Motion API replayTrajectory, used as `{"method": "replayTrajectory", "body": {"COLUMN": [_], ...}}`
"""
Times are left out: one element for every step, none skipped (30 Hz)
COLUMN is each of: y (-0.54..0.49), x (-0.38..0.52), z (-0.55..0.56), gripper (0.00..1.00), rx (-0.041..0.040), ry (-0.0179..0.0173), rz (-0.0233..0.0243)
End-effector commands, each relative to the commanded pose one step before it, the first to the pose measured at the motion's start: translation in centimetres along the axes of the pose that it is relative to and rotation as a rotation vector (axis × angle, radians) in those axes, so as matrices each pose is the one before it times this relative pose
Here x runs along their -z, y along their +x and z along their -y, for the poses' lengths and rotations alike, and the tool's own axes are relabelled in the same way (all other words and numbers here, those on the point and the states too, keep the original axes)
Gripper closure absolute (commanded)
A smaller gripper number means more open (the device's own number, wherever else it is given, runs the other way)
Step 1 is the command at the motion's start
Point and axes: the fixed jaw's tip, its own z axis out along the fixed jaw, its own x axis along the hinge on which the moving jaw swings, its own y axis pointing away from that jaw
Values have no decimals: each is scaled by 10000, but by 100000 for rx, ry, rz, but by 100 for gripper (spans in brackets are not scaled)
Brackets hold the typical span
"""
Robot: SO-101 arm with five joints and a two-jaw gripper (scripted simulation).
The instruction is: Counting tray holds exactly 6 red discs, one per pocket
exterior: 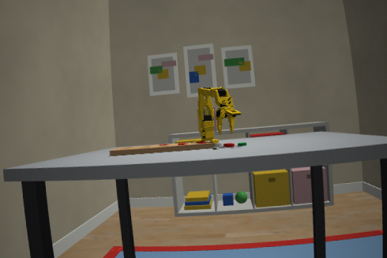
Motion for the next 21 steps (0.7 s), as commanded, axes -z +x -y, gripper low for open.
{"method": "replayTrajectory", "body": {"y": [-12670,0,0,0,0,0,0,13,80,193,333,489,0,0,644,781,876,908,864,743,560], "x": [11602,0,0,0,0,0,0,-70,-434,-1015,-1671,-2287,0,0,-2775,-3074,-3154,-3011,-2666,-2161,-1558], "z": [-1768,0,0,0,0,0,0,0,0,1,1,2,0,0,2,3,3,3,3,3,2], "gripper": [73,73,73,73,73,73,73,73,73,73,73,73,73,73,73,73,73,73,73,73,73], "rx": [216,0,0,0,0,0,0,0,0,0,0,0,0,0,0,0,0,0,0,0,0], "ry": [-323,0,0,0,0,0,0,0,0,0,0,0,0,0,0,0,0,0,0,0,0], "rz": [8187,0,0,0,0,0,0,0,0,0,0,0,0,0,0,0,0,0,0,0,0]}}
